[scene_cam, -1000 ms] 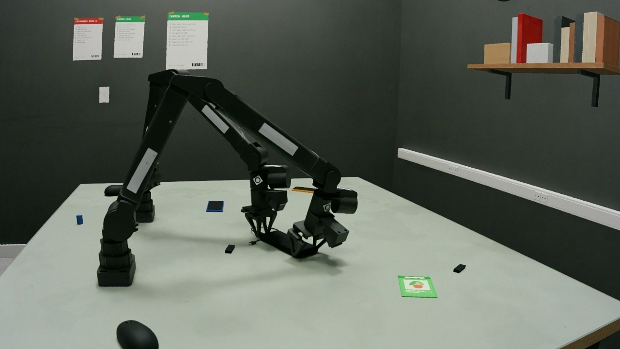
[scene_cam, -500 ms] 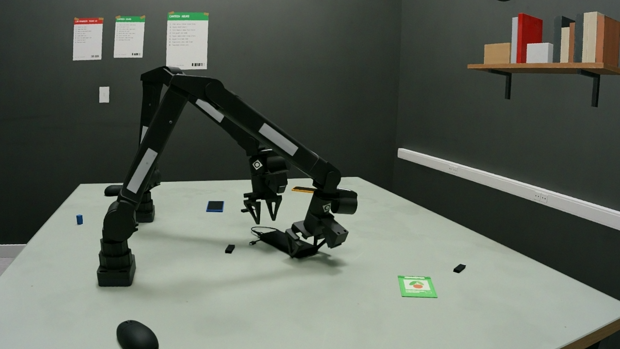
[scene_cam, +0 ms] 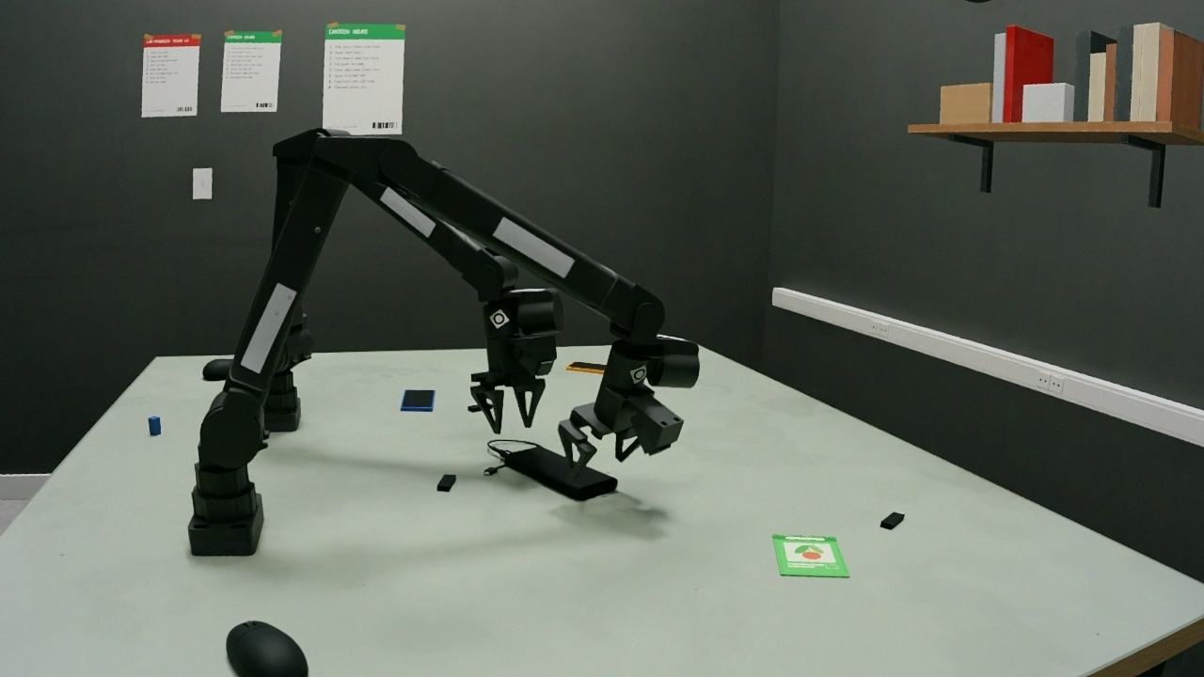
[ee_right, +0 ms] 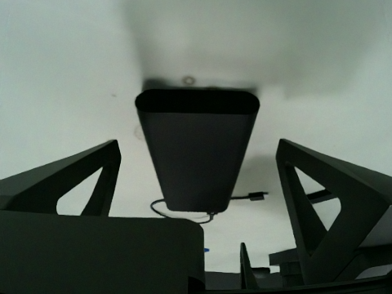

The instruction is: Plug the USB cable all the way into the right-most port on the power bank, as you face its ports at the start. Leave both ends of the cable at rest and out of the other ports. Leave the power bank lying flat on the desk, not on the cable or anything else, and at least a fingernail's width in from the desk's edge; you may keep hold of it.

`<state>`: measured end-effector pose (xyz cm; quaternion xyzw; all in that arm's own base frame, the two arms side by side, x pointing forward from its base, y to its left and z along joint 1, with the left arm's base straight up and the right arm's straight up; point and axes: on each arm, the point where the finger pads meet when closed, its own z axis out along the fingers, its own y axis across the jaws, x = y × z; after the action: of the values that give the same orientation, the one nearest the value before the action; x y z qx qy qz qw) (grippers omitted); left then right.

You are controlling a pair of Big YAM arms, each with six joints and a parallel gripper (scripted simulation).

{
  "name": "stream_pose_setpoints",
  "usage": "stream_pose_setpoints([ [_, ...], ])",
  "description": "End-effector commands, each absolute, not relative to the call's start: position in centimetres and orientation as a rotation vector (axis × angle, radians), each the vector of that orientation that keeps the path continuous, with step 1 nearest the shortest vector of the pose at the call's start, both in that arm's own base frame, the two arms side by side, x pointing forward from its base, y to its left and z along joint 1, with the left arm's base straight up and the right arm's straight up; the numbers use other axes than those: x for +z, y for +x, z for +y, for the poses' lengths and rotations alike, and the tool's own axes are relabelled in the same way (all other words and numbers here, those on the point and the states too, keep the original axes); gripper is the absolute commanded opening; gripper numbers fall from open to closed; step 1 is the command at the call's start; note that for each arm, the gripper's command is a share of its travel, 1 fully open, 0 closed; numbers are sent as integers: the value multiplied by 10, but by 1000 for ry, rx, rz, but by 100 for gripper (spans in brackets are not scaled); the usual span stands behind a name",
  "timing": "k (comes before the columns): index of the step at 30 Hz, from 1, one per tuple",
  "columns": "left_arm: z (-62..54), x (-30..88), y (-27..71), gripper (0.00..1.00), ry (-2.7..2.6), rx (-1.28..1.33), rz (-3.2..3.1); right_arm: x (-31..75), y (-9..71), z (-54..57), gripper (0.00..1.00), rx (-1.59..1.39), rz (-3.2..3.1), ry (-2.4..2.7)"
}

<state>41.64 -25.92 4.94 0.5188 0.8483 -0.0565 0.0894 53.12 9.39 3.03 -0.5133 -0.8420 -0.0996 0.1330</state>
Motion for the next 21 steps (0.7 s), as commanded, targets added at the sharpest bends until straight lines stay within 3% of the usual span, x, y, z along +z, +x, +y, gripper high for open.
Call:
stream_pose_setpoints([
  [1, -266, 84, 435, 65, 1516, -160, 2455, 40, 552, 97, 100, -301, -2456, -1476],
  [21, -229, 101, 412, 65, 1333, -414, 2163, 43, 545, 97, 100, -291, -2444, -1480],
])
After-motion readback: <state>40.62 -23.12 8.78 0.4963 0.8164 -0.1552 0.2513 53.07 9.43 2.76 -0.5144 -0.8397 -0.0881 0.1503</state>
